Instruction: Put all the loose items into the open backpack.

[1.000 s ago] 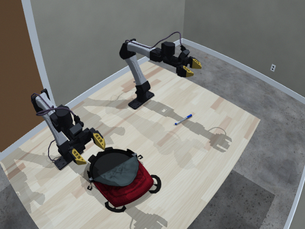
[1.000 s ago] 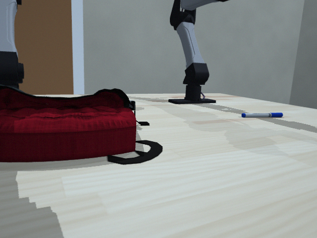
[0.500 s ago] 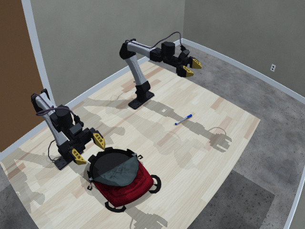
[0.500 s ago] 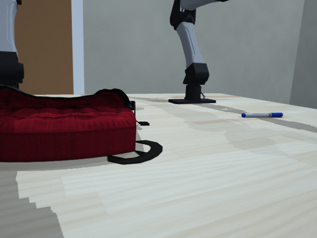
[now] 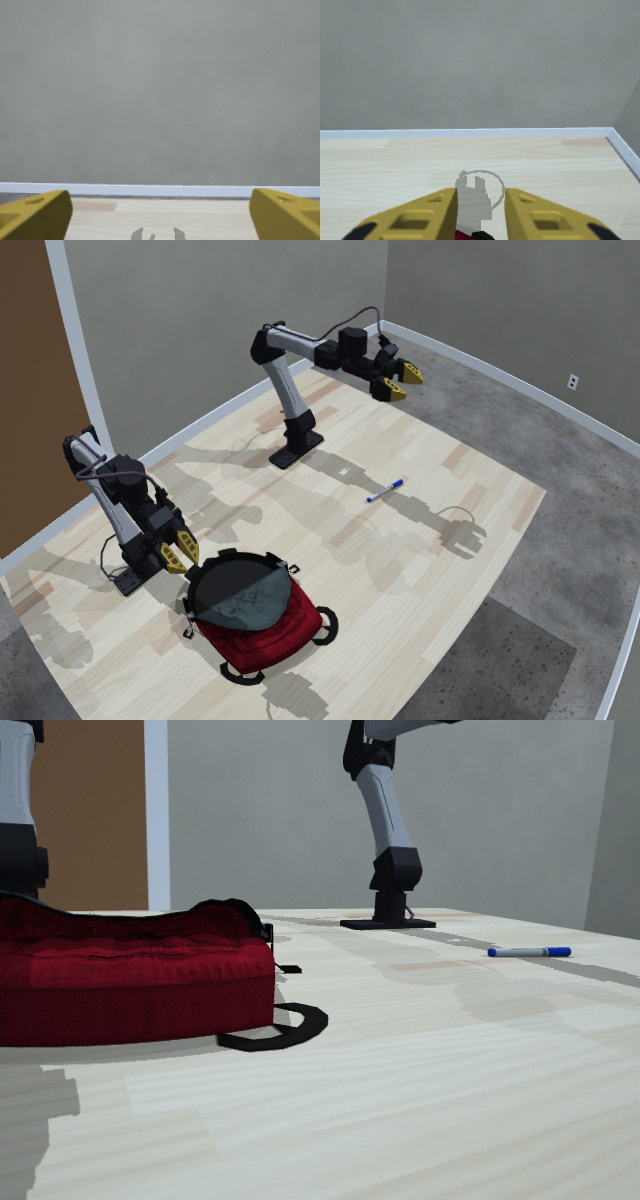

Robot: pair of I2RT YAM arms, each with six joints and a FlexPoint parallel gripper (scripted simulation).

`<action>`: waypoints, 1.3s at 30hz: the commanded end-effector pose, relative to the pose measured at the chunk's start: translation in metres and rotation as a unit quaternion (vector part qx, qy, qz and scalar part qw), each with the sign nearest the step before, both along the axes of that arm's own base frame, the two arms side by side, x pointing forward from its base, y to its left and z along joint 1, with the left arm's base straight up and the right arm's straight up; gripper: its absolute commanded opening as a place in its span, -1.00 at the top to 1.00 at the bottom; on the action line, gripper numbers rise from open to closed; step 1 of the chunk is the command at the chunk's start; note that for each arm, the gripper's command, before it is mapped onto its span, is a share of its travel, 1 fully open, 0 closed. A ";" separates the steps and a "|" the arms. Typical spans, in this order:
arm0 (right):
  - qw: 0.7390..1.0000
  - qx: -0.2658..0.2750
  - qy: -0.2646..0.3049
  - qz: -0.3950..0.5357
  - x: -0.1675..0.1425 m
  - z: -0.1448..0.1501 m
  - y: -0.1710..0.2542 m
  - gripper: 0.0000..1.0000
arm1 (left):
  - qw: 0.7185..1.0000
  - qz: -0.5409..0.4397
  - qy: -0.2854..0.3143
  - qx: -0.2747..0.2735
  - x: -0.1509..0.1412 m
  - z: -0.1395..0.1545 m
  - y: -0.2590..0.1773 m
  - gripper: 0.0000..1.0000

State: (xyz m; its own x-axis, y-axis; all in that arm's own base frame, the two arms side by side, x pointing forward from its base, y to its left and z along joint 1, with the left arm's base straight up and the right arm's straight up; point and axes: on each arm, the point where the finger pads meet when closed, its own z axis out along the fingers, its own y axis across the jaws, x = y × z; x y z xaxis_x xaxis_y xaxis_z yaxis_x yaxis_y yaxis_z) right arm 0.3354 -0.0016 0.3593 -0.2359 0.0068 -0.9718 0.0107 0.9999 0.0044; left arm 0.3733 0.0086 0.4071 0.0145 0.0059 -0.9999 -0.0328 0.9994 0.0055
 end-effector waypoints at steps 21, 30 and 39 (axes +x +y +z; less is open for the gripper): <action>0.939 -0.002 0.344 0.002 -0.079 -0.137 0.006 0.48 | 1.000 0.000 -0.008 0.000 -0.002 0.006 0.000 -0.80; 0.873 0.003 0.488 0.010 -0.120 -0.195 0.012 0.48 | 1.000 0.000 -0.008 0.000 -0.002 0.006 0.000 -0.80; 0.836 0.003 0.549 0.011 -0.147 -0.221 0.014 0.48 | 1.000 0.000 -0.008 0.000 -0.002 0.006 0.000 -0.80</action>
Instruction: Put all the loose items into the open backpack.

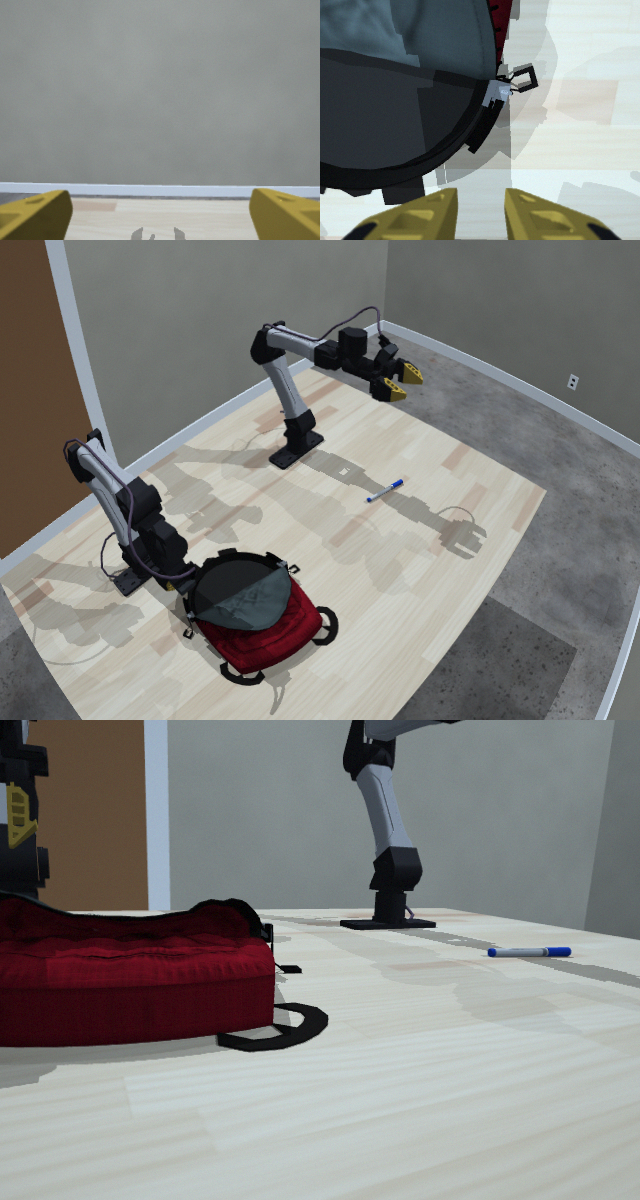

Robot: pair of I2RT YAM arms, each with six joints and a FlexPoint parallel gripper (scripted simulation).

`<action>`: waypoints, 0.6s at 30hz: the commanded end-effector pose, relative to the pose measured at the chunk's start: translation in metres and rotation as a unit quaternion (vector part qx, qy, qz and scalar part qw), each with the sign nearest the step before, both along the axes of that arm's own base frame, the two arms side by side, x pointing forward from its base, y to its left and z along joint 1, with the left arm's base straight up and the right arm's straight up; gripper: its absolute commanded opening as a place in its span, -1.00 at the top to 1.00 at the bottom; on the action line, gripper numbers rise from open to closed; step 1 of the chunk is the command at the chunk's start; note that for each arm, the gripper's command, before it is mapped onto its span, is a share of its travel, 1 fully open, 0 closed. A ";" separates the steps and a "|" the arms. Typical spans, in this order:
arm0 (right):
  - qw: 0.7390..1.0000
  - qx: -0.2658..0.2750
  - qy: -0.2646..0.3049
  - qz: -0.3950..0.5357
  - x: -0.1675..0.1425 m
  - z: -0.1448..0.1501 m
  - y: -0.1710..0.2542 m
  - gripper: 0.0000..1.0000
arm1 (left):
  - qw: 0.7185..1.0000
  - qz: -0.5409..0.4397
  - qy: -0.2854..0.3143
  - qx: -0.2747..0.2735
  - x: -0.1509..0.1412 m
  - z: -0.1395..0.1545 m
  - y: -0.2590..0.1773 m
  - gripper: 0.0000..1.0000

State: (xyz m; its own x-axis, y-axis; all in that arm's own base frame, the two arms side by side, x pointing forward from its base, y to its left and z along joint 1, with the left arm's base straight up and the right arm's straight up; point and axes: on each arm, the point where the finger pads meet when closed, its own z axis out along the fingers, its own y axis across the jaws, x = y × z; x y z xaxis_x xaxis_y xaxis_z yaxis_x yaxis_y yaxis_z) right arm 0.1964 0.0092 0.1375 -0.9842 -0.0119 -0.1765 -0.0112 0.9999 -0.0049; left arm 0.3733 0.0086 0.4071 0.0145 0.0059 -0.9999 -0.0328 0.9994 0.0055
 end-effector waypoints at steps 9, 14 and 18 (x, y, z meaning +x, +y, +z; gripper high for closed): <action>1.000 0.007 -0.002 -0.003 -0.002 -0.036 0.003 0.48 | 1.000 0.000 -0.008 0.000 -0.002 0.006 0.000 -0.80; 1.000 0.006 0.004 -0.003 -0.003 -0.063 0.003 0.48 | 1.000 0.000 -0.008 0.000 -0.002 0.006 0.000 -0.80; 1.000 0.006 0.001 -0.004 -0.001 -0.072 0.003 0.48 | 1.000 0.000 -0.008 0.000 -0.002 0.006 0.000 -0.80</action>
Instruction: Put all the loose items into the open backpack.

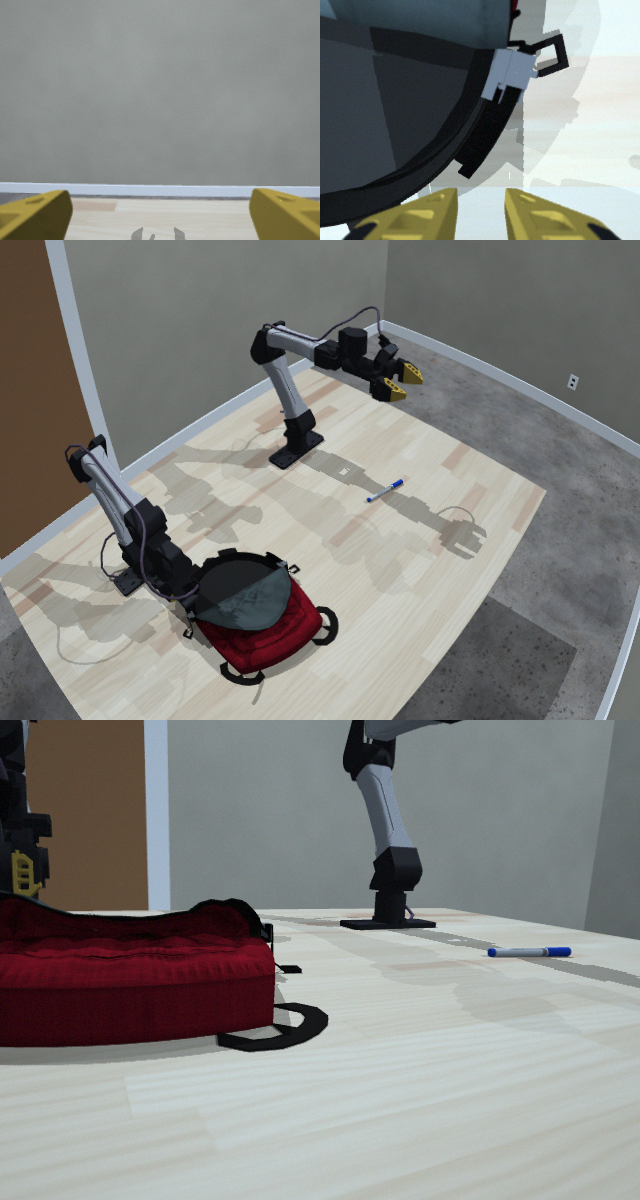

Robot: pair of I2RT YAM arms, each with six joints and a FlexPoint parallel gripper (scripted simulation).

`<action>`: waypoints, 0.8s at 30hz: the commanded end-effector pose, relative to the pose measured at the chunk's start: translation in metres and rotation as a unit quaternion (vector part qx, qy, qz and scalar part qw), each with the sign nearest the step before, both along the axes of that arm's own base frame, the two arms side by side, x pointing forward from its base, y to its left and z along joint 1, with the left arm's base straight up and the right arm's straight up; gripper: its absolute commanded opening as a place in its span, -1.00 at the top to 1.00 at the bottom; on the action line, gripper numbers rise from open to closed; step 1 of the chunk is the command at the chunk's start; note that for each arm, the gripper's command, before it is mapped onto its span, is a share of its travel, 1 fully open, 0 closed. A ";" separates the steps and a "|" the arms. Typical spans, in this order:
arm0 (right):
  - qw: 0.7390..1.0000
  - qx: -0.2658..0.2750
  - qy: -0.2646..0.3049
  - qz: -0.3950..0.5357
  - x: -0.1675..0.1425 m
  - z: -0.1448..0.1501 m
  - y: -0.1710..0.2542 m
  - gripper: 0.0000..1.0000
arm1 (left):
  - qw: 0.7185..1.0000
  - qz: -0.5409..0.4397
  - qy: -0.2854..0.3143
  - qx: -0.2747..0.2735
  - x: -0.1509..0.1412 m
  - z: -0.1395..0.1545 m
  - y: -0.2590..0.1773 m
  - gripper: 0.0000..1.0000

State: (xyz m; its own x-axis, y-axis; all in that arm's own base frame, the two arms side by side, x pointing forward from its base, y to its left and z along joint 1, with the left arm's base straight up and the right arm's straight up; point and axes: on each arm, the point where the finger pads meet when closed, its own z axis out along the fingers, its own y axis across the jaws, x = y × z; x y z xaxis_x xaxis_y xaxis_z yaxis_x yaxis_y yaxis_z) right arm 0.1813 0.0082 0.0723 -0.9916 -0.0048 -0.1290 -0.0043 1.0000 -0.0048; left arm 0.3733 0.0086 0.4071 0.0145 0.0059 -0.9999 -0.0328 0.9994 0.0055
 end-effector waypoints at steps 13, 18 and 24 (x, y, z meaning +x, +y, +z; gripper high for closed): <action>1.000 0.006 -0.023 0.001 0.019 -0.015 0.004 0.48 | 1.000 0.000 -0.008 0.000 -0.002 0.006 0.000 -0.80; 1.000 0.006 -0.024 0.000 0.019 -0.019 0.004 0.48 | 1.000 0.000 -0.008 0.000 -0.002 0.006 0.000 -0.80; 1.000 0.006 -0.024 0.000 0.019 -0.027 0.004 0.48 | 1.000 0.000 -0.008 0.000 -0.002 0.006 0.000 -0.80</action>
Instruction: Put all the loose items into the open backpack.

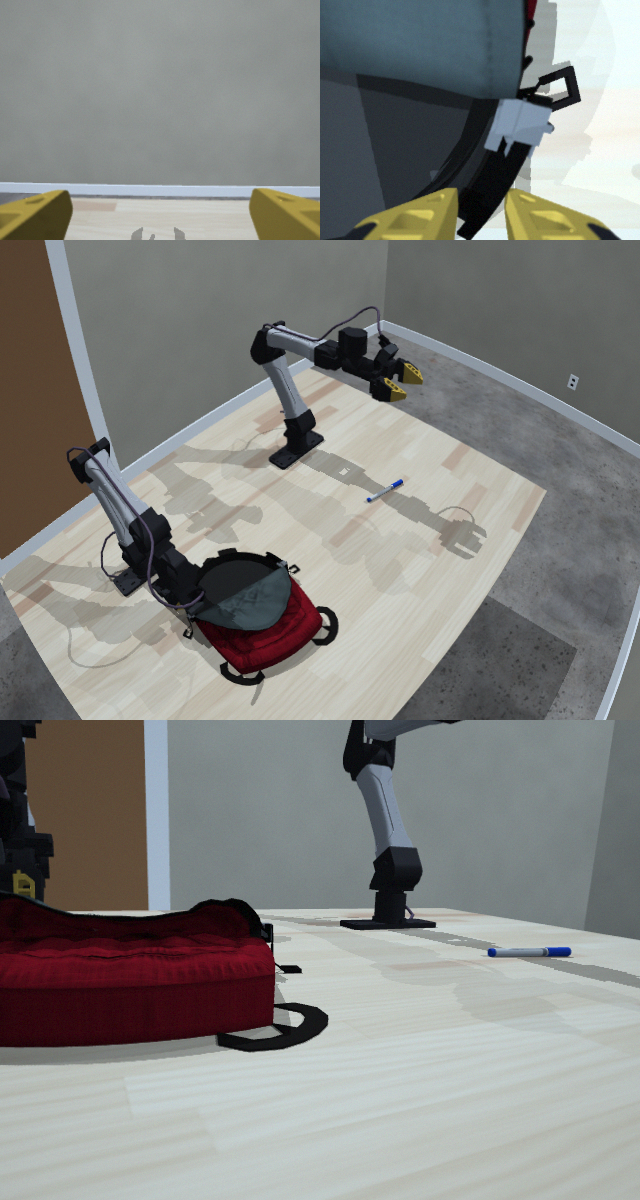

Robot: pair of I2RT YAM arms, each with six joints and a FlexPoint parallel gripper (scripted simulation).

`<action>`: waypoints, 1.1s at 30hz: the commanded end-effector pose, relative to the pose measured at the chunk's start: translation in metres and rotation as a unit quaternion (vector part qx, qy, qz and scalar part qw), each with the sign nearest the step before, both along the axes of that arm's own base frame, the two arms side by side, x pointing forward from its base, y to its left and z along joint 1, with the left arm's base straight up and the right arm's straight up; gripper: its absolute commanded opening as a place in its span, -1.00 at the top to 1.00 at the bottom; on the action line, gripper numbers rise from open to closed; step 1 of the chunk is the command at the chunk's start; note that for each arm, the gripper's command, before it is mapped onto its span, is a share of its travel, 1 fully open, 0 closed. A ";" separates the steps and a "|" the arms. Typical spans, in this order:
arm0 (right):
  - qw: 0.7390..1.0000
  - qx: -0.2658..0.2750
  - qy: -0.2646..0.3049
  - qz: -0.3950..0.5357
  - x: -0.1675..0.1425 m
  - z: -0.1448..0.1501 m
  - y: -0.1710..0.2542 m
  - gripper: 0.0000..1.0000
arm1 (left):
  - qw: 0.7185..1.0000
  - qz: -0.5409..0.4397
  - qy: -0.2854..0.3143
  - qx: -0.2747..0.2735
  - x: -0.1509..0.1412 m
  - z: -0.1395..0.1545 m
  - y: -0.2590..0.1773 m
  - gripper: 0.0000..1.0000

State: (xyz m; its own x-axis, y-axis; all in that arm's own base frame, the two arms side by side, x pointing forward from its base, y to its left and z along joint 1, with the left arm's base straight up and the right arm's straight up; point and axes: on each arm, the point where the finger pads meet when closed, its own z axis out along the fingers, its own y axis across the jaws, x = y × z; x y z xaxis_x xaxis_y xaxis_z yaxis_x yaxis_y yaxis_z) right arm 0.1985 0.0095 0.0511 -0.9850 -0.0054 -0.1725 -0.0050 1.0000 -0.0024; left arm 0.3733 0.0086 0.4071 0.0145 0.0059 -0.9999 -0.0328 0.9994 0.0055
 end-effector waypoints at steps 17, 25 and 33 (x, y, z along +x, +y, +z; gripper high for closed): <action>1.000 0.002 -0.012 -0.001 0.007 -0.007 0.001 0.48 | 1.000 0.000 -0.008 0.000 -0.002 0.006 0.000 -0.80; 1.000 0.002 -0.012 -0.001 0.007 -0.007 0.001 0.48 | 1.000 0.000 -0.008 0.000 -0.002 0.006 0.000 -0.80; 1.000 0.002 -0.013 -0.001 0.008 -0.007 0.001 0.48 | 1.000 0.000 -0.008 0.000 -0.002 0.006 0.000 -0.80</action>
